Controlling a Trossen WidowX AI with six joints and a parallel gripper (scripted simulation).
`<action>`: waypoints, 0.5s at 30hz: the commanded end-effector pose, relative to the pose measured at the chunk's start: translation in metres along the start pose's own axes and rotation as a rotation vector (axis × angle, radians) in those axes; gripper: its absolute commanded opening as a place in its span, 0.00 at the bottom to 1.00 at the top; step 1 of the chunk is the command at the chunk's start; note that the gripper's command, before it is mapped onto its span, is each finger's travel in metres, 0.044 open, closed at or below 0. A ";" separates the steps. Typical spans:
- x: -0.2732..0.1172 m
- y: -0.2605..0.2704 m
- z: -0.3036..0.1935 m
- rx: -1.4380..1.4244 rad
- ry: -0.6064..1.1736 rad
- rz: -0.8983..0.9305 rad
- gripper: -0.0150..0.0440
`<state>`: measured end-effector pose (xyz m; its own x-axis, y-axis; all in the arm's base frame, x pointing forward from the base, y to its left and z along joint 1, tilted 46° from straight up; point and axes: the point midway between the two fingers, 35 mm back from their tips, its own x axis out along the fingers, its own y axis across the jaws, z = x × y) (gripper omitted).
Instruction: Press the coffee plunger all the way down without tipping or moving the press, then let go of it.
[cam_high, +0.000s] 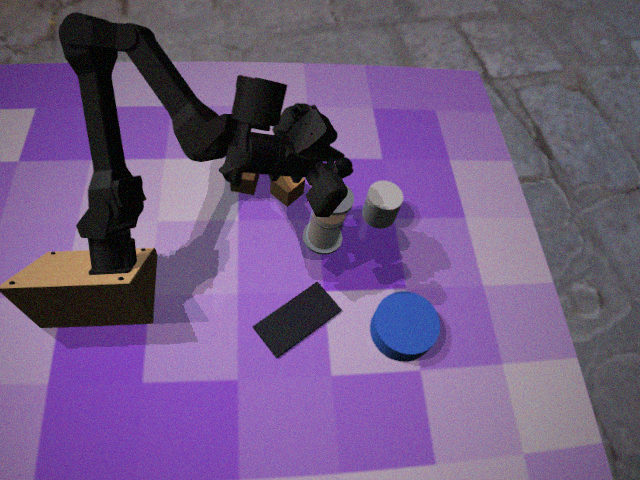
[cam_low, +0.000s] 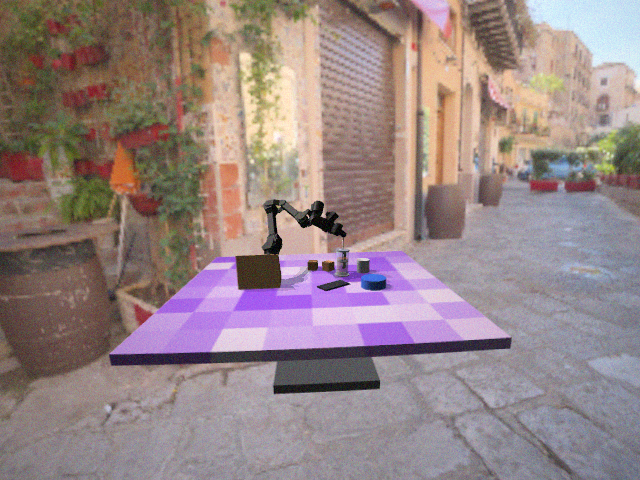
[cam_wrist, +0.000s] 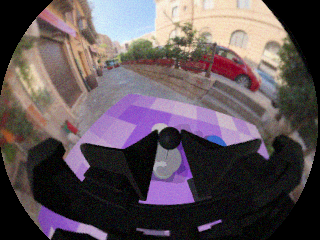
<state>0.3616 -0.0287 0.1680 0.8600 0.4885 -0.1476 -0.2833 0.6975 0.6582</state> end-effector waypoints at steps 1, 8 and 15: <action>0.006 -0.003 -0.020 0.026 0.031 -0.006 0.46; 0.013 -0.002 -0.029 0.027 0.030 -0.005 0.46; 0.020 -0.001 -0.039 0.028 0.028 -0.003 0.46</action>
<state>0.3660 -0.0110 0.1521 0.8638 0.4833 -0.1421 -0.2837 0.6999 0.6555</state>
